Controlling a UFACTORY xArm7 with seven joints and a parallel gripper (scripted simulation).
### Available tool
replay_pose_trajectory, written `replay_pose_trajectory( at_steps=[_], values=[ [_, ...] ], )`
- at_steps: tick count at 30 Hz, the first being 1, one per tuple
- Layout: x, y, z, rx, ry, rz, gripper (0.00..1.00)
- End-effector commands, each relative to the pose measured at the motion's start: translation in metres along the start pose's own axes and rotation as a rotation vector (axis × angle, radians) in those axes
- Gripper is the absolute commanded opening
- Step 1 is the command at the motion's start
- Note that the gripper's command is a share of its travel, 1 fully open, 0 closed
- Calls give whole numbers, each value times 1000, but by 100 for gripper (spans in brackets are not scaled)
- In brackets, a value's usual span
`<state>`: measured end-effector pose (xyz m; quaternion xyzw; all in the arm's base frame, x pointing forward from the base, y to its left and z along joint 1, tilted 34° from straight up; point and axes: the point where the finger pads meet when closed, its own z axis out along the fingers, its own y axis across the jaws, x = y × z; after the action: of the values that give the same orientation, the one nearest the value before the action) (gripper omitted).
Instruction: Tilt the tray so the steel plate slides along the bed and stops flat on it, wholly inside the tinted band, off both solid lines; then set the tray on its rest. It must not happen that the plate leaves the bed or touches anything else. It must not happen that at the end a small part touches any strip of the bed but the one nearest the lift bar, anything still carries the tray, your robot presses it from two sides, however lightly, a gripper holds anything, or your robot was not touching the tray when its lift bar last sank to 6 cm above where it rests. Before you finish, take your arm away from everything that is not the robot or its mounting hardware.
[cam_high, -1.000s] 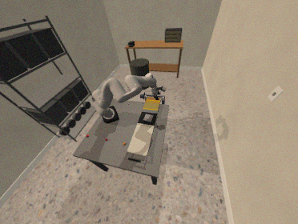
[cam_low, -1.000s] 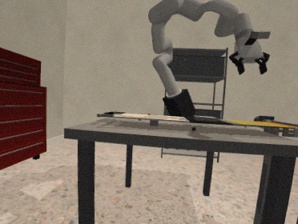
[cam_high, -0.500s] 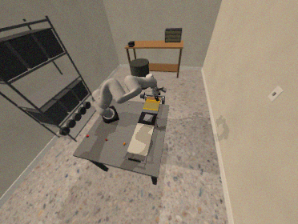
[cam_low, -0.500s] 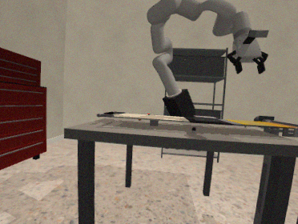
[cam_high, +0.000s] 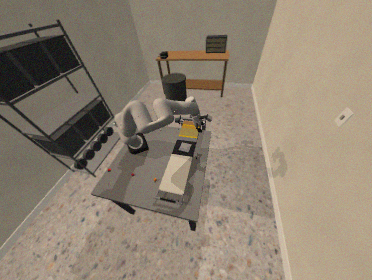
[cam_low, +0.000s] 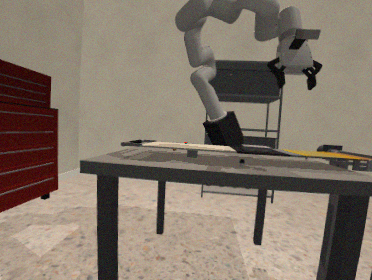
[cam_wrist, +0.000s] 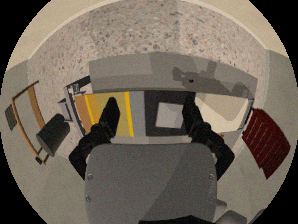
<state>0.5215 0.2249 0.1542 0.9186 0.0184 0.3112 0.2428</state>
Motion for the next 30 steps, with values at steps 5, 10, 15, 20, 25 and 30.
replay_pose_trajectory(
  at_steps=[5,10,15,20,25,30],
  values=[
    [17,36,4,-22,-1,1,100],
    [20,47,5,-29,-3,1,100],
    [35,107,14,-67,-18,-2,100],
    [40,138,17,-85,-28,-3,100],
    [42,168,20,-100,-41,-3,100],
    [43,220,25,-124,-65,-3,100]
  ],
)
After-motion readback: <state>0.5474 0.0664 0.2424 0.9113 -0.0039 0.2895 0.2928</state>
